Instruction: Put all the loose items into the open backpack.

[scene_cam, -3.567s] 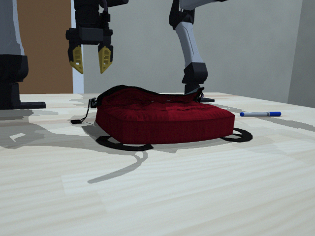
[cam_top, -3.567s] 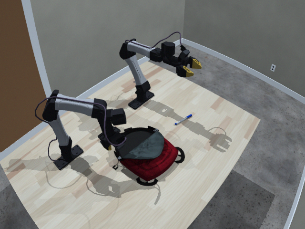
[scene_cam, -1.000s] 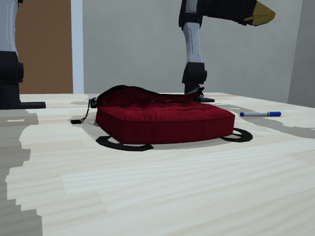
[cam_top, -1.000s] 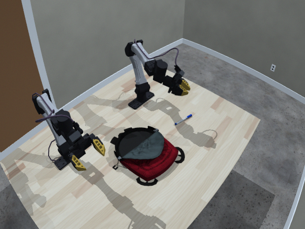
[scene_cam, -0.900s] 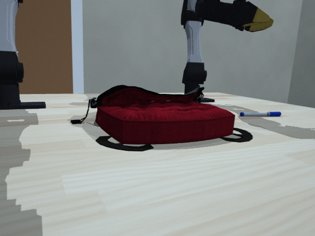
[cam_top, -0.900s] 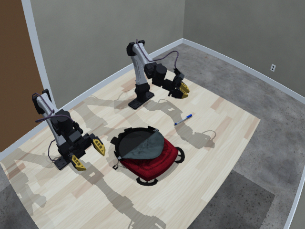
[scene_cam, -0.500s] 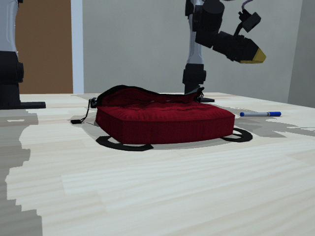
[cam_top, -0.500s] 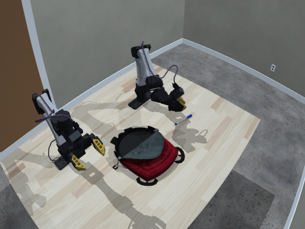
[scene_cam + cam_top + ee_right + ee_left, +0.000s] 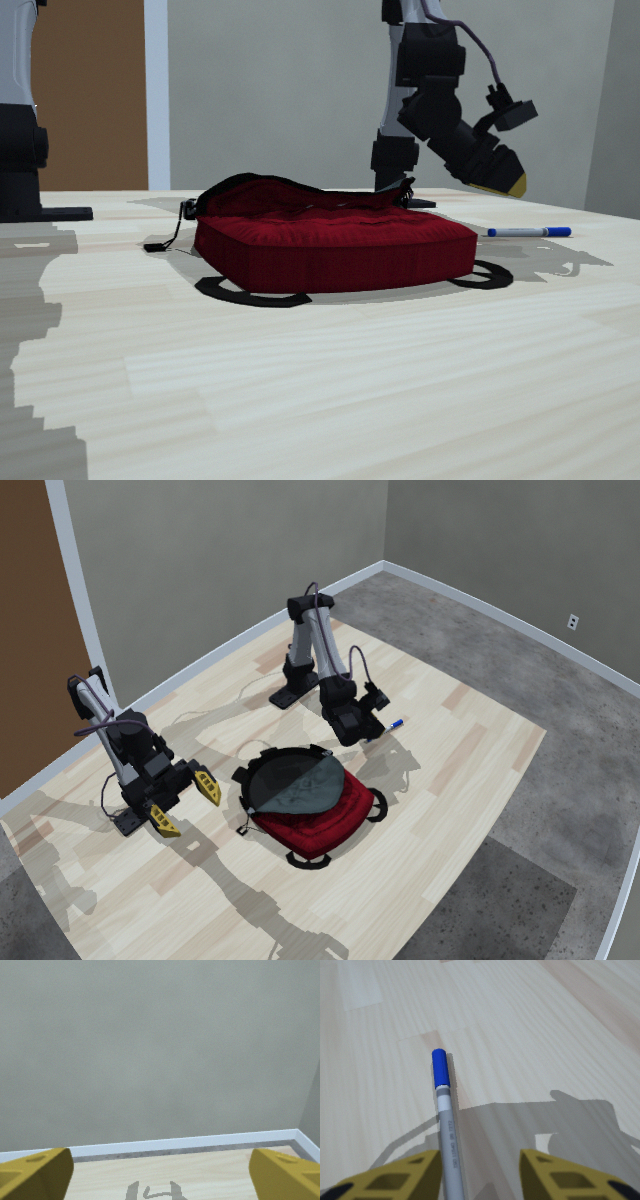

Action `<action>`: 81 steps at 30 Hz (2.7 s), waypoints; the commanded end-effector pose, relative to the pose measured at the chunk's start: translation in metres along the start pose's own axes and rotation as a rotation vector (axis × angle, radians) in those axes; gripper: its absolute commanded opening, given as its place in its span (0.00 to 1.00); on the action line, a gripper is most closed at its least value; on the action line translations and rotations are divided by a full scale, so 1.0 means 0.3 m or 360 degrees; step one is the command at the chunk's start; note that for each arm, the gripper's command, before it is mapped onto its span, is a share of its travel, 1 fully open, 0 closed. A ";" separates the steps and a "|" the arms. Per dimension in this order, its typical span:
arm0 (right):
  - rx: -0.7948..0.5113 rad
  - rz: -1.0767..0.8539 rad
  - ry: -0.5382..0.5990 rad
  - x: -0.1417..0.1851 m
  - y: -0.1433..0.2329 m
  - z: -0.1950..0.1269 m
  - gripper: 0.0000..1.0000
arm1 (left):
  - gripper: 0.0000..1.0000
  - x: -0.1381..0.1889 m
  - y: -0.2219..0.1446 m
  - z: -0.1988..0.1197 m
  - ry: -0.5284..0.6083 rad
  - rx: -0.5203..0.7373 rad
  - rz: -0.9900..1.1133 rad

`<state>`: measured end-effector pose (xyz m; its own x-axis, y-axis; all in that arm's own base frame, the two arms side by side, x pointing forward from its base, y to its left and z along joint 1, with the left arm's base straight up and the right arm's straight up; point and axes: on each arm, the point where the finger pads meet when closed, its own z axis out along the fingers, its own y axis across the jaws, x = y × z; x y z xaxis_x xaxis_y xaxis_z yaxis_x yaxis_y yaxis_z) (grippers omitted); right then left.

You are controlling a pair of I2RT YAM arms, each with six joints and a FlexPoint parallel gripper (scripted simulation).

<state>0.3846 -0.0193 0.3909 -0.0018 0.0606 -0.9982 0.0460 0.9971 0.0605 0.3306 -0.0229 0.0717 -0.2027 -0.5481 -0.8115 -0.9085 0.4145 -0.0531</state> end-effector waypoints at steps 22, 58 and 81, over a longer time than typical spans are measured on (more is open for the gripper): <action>-0.0009 -0.0005 -0.0025 -0.023 -0.001 -0.001 0.90 | 0.40 0.069 0.103 0.053 0.0064 -0.0339 -0.0086; -0.0009 -0.0005 -0.0034 -0.027 -0.001 -0.001 0.90 | 0.32 0.150 0.048 0.119 0.0051 -0.0291 -0.0112; -0.0010 -0.0005 -0.0041 -0.031 -0.001 -0.001 0.90 | 0.06 0.148 0.043 0.123 0.0049 -0.0293 -0.0115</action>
<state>0.3846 -0.0192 0.3938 0.0102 0.0600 -0.9981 0.0450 0.9972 0.0604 0.3179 -0.0142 0.0118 -0.1556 -0.5883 -0.7935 -0.9713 0.2372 0.0146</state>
